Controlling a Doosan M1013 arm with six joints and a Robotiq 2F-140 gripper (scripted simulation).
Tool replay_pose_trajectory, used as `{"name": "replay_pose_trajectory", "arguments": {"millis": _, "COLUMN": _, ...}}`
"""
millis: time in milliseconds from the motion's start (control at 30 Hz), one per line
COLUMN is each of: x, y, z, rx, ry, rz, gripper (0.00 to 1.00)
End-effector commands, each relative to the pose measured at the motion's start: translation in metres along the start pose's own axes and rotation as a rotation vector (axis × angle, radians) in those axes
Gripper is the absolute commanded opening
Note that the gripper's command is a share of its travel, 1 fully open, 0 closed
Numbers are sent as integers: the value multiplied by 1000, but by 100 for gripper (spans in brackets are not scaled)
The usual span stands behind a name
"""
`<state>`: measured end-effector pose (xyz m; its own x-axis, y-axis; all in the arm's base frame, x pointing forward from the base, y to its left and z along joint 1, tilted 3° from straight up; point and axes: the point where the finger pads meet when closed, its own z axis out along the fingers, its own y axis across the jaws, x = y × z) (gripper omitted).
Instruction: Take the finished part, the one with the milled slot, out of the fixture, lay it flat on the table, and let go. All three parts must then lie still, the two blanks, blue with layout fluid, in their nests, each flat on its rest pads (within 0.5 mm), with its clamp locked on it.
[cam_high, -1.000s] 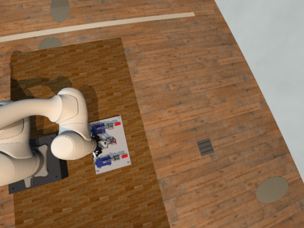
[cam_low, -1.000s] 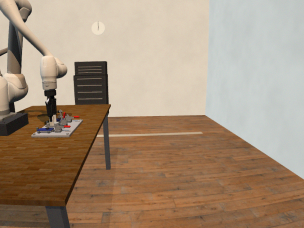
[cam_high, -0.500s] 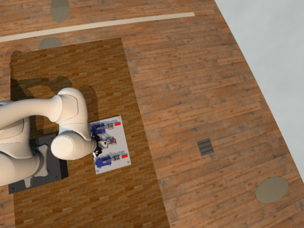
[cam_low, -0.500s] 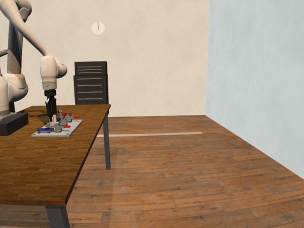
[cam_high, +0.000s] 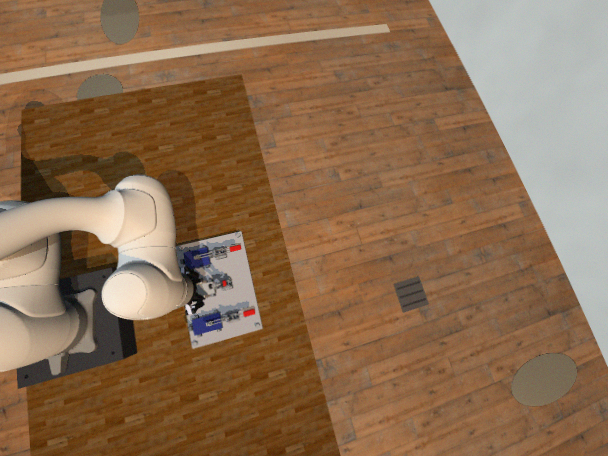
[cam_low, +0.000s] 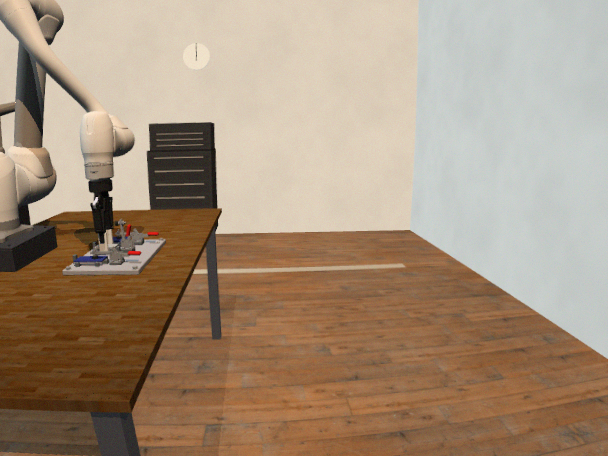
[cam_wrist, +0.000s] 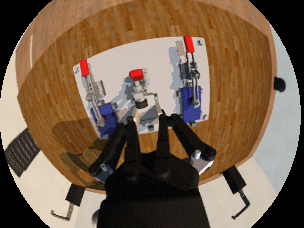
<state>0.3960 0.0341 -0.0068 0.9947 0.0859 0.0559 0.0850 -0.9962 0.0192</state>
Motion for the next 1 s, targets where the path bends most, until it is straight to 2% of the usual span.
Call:
{"name": "replay_pose_trajectory", "arguments": {"millis": 0, "x": -3, "y": 1, "z": 3, "rx": -2, "ry": -4, "rz": 1, "gripper": 0}}
{"name": "replay_pose_trajectory", "arguments": {"millis": 967, "x": -3, "y": 1, "z": -13, "rx": -2, "ry": -4, "rz": 1, "gripper": 0}}
